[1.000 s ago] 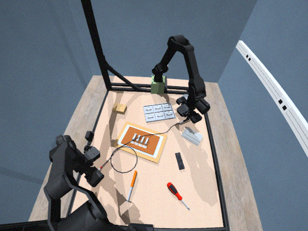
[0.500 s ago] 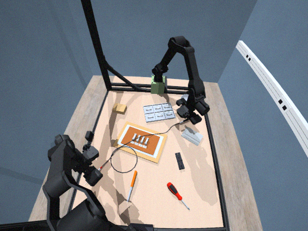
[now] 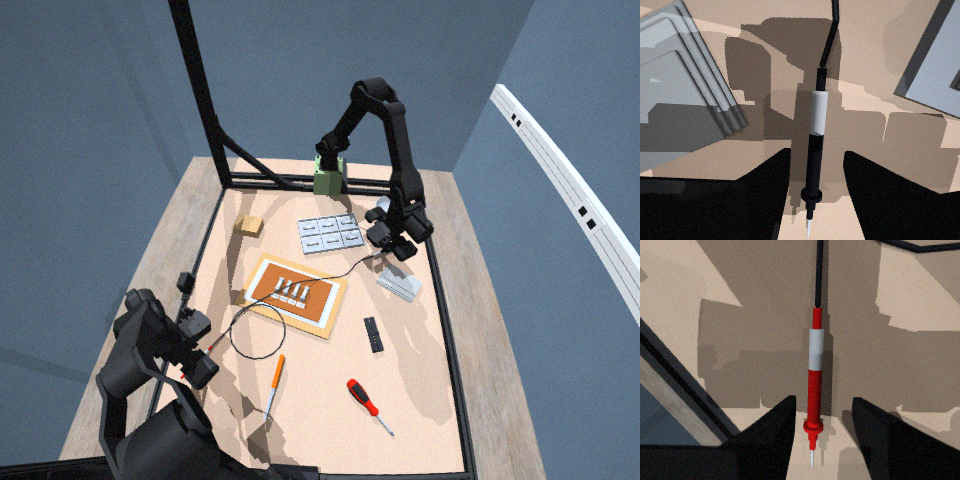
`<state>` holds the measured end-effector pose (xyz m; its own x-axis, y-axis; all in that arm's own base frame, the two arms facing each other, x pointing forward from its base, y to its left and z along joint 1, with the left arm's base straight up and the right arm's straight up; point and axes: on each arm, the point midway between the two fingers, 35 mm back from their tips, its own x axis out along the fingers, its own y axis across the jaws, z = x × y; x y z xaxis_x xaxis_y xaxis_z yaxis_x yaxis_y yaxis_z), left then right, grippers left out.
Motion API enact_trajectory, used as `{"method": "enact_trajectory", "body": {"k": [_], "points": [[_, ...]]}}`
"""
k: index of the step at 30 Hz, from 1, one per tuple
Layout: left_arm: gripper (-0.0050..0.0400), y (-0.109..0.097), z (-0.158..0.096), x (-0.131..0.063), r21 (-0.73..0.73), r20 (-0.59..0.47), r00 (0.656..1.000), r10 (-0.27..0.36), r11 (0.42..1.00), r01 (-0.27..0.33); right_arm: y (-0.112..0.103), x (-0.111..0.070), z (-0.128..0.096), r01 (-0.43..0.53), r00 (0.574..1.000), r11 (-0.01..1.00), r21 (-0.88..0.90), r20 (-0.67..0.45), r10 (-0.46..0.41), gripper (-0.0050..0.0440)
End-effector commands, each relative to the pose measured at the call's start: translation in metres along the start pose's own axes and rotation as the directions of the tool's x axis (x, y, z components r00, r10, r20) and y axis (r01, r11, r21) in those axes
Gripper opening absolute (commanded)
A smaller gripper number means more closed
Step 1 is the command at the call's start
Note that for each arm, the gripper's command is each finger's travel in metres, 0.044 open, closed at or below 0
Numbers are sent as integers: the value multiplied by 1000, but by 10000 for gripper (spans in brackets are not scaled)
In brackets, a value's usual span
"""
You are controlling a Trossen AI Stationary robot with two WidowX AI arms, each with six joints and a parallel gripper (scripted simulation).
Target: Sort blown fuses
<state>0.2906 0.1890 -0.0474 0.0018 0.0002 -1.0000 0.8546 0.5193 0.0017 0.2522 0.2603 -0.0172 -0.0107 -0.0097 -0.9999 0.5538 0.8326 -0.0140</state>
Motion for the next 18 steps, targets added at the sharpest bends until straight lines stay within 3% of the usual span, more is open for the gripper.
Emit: {"method": "enact_trajectory", "body": {"k": [1, 3, 9, 10, 18], "points": [[154, -1, 1, 5, 5, -2, 1000, -2, 1000, 2, 8, -10, 2, -42, 999, 999, 1, 9, 42, 154], [154, -1, 1, 7, 5, -2, 1000, -2, 1000, 2, 3, 0, 1, -19, 1000, 1000, 4, 6, 19, 154], [154, -1, 1, 11, 5, -2, 1000, -2, 1000, 2, 3, 4, 1, -19, 1000, 1000, 4, 6, 19, 154], [154, 1, 1, 11, 5, -2, 1000, 2, 1000, -2, 8, -3, 2, -43, 999, 999, 4, 10, 43, 154], [154, 0, 1, 18, 5, -2, 1000, 0, 1000, 0, 3, 13, 1, -19, 1000, 1000, 4, 6, 19, 154]]}}
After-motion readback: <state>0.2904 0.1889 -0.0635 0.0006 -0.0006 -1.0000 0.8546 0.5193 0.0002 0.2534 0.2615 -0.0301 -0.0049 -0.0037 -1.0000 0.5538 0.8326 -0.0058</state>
